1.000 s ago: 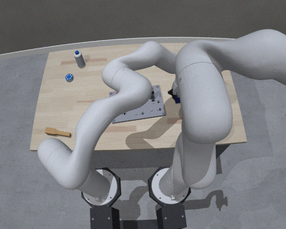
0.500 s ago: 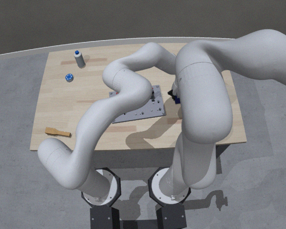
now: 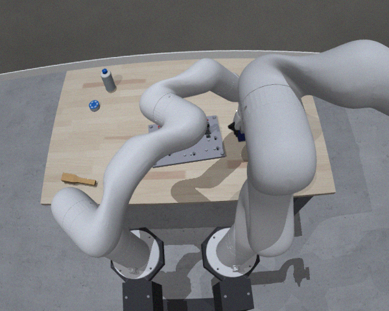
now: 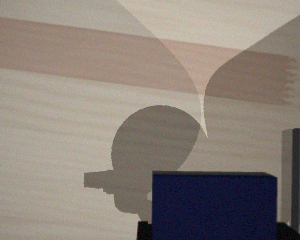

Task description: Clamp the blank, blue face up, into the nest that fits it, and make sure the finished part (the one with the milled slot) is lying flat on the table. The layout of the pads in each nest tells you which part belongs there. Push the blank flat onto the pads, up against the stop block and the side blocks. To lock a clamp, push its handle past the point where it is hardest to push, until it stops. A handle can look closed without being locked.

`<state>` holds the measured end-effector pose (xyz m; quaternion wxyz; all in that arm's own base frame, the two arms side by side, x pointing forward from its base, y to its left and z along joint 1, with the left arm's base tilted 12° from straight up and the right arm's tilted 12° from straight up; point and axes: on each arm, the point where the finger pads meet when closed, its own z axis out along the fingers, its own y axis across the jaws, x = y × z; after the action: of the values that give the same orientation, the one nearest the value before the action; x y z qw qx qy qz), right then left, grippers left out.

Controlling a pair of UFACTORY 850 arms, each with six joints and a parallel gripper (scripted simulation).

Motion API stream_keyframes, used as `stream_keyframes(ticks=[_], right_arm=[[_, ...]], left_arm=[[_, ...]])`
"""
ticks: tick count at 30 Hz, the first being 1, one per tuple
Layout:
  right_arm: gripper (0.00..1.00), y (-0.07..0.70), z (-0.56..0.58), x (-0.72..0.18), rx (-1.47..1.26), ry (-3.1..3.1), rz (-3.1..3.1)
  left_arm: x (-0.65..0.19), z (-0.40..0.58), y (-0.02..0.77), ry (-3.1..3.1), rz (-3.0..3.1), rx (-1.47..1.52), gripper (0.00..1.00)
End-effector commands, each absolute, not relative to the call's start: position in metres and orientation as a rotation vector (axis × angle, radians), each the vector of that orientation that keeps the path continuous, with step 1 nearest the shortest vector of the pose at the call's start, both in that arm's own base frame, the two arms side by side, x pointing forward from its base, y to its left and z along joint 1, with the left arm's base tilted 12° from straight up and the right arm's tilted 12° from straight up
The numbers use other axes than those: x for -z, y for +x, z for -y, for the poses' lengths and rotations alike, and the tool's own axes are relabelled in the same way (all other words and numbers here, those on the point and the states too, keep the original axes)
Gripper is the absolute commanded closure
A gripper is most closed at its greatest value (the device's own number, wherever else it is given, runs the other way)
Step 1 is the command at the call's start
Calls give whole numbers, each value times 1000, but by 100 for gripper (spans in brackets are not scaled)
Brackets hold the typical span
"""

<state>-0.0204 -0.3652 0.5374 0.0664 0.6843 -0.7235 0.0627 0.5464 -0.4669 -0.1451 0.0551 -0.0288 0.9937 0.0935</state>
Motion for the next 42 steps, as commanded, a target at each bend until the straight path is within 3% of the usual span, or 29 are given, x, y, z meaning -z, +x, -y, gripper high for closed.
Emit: stream_keyframes(ticks=[1, 42], right_arm=[[0, -20, 365, -538, -191, 2062, 2181], [0, -20, 365, -538, -191, 2062, 2181]], left_arm=[[144, 468, 547, -87, -3015, -280, 100], [143, 457, 547, -87, -3015, -280, 100]])
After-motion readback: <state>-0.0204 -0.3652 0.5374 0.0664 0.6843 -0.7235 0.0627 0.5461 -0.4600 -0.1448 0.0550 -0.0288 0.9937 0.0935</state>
